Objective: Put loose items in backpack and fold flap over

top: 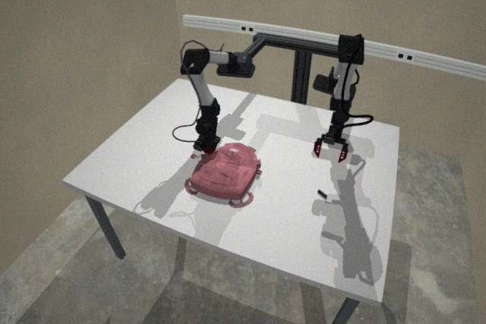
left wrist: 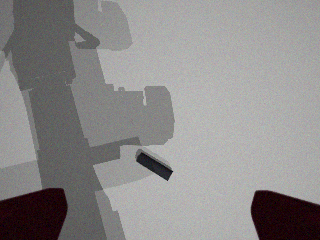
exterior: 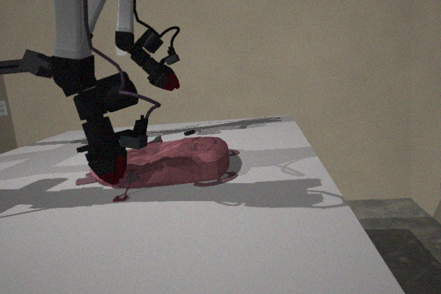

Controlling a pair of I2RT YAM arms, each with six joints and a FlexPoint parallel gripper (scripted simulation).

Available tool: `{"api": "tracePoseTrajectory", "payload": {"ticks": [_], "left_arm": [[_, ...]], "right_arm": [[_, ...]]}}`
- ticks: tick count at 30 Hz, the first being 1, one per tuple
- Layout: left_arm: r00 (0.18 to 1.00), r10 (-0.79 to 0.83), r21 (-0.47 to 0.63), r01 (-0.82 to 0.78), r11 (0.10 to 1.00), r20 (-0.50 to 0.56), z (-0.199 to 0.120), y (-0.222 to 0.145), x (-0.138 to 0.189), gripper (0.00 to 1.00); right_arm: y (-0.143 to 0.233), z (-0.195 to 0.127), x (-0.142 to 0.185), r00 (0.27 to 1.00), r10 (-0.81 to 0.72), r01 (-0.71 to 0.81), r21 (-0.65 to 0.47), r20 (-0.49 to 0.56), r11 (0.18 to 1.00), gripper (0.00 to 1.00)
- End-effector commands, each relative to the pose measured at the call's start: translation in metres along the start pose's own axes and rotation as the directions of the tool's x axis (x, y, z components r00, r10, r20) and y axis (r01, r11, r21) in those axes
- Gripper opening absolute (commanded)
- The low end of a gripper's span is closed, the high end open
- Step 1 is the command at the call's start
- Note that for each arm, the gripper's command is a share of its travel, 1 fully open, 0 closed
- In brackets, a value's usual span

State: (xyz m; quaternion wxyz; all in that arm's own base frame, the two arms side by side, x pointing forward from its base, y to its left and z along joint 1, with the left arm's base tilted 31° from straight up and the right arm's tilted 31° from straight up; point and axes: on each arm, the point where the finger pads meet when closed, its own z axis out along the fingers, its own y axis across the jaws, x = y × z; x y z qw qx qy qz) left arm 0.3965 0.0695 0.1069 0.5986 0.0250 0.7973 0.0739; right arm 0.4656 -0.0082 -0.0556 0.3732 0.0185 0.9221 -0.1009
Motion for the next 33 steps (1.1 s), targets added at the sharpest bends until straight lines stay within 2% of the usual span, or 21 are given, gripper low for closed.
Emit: {"api": "tracePoseTrajectory", "payload": {"ticks": [1,8,33], "left_arm": [[1.0,0.002,0.002,-0.002,1.0,0.019,0.0,-0.001,-0.007,0.9],[1.0,0.002,0.002,-0.002,1.0,0.019,0.0,-0.001,-0.007,0.9],[1.0,0.002,0.002,-0.002,1.0,0.019,0.0,-0.001,-0.007,0.9]], "right_arm": [[0.043,0.006,0.028,0.996,-0.046,0.039,-0.092,-0.076,0.995,0.11],[0.05,0.003,0.043,0.995,-0.051,0.043,-0.091,-0.09,0.995,0.11],[0.049,0.003,0.043,0.995,-0.064,0.056,-0.093,-0.083,0.994,0.11]]}}
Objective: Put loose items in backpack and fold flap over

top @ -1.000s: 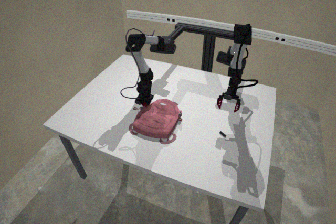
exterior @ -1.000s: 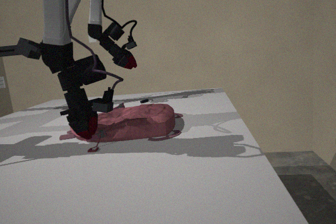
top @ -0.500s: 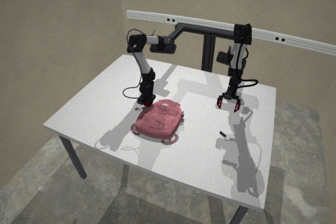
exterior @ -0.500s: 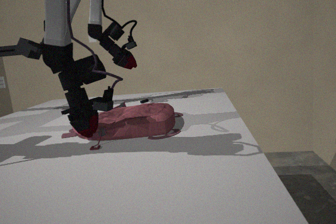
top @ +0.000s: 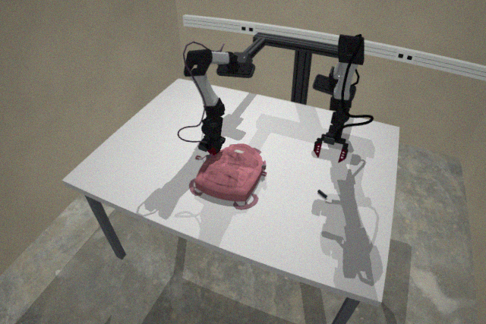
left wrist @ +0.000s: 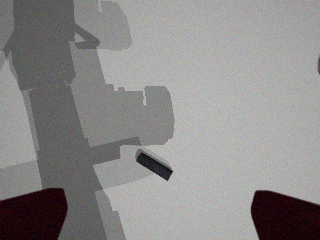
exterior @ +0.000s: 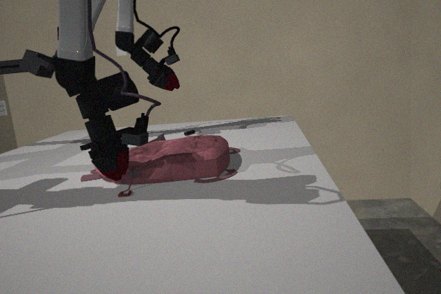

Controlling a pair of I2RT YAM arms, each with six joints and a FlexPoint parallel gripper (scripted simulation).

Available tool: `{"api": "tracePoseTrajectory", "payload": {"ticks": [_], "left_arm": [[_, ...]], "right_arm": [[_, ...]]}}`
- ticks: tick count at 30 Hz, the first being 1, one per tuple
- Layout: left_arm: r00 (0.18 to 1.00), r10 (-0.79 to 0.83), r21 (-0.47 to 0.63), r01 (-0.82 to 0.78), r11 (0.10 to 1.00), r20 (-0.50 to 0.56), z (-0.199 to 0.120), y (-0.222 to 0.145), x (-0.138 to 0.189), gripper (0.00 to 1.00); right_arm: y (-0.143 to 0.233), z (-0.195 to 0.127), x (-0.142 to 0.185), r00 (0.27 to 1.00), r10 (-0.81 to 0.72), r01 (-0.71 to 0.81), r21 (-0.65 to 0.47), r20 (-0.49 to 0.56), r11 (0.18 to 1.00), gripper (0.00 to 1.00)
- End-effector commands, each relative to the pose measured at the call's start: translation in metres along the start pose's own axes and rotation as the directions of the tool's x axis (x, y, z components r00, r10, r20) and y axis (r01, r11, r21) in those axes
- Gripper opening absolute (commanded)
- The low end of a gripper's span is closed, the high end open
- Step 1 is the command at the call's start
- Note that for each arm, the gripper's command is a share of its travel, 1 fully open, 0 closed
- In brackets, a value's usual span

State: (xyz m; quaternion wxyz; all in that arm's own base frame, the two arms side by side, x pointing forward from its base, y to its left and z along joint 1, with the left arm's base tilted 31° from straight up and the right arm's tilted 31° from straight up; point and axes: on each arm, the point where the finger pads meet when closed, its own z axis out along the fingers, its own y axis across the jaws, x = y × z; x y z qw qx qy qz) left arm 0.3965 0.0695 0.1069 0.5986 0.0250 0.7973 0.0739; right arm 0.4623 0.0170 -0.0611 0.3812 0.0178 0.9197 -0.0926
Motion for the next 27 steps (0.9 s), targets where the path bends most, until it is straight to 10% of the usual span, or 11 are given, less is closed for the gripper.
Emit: {"api": "tracePoseTrajectory", "payload": {"ticks": [1,27], "left_arm": [[1.0,0.002,0.002,-0.002,1.0,0.019,0.0,-0.001,-0.007,0.9],[1.0,0.002,0.002,-0.002,1.0,0.019,0.0,-0.001,-0.007,0.9]], "right_arm": [[0.023,0.006,0.037,0.993,-0.068,0.061,-0.078,-0.098,0.995,0.11],[0.037,0.007,0.029,0.994,-0.052,0.045,-0.077,-0.092,0.996,0.11]]}}
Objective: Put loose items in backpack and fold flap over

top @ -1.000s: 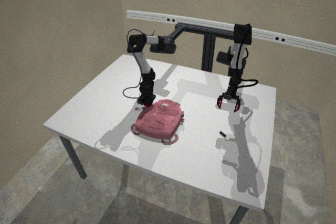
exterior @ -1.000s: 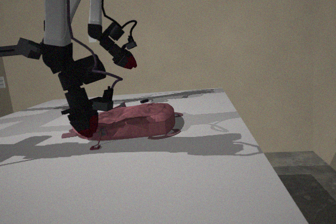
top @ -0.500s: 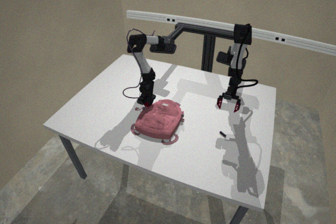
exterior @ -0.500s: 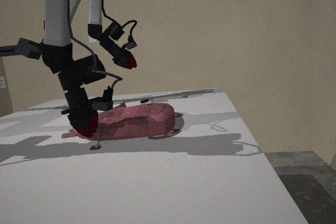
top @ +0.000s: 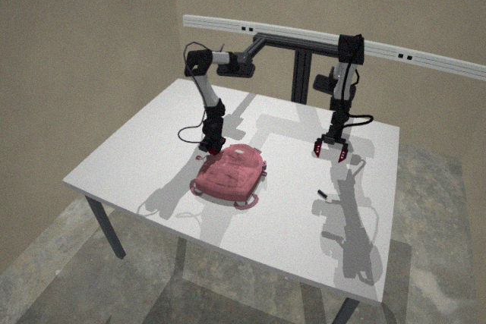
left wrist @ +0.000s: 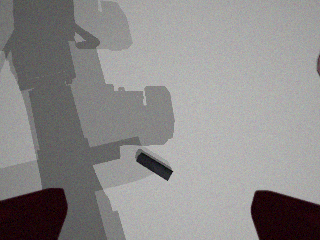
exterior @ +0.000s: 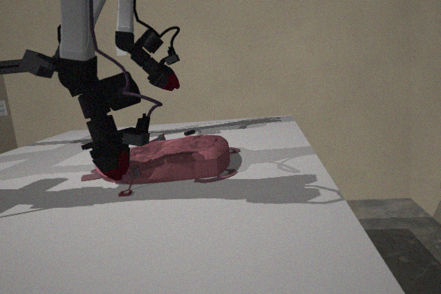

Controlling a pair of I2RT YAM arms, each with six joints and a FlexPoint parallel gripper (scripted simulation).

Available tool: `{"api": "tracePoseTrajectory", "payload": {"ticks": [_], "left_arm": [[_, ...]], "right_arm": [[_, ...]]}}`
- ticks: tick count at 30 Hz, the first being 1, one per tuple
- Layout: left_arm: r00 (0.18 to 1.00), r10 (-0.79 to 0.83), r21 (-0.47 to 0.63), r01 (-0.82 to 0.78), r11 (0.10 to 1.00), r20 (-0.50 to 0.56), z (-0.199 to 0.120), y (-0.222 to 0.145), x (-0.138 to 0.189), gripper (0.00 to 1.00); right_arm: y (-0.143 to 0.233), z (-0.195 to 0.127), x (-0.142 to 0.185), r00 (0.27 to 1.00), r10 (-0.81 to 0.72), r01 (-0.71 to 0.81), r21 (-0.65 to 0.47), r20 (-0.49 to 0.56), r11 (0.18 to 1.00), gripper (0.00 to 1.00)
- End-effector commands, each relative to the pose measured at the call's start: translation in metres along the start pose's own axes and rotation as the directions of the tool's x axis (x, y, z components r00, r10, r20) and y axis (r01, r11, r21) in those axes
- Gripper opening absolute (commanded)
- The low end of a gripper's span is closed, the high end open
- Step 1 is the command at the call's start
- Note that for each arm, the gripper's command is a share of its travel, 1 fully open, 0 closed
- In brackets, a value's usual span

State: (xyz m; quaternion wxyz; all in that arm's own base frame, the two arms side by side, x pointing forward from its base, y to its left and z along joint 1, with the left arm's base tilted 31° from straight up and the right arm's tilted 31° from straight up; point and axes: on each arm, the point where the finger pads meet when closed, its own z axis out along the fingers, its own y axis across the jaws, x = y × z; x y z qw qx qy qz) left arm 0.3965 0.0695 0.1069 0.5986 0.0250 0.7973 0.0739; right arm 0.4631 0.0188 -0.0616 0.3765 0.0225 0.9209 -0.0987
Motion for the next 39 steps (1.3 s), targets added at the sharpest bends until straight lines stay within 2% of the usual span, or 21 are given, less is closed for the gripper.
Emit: {"api": "tracePoseTrajectory", "payload": {"ticks": [1,23,39], "left_arm": [[1.0,0.002,0.002,-0.002,1.0,0.019,0.0,-0.001,-0.007,0.9],[1.0,0.002,0.002,-0.002,1.0,0.019,0.0,-0.001,-0.007,0.9],[1.0,0.002,0.002,-0.002,1.0,0.019,0.0,-0.001,-0.007,0.9]], "right_arm": [[0.035,0.006,0.03,0.995,-0.056,0.049,-0.091,-0.081,0.995,0.11],[0.098,-0.003,0.046,0.995,-0.06,0.052,-0.09,-0.079,0.995,0.11],[0.1,-0.006,0.059,0.993,-0.079,0.071,-0.089,-0.087,0.993,0.11]]}}
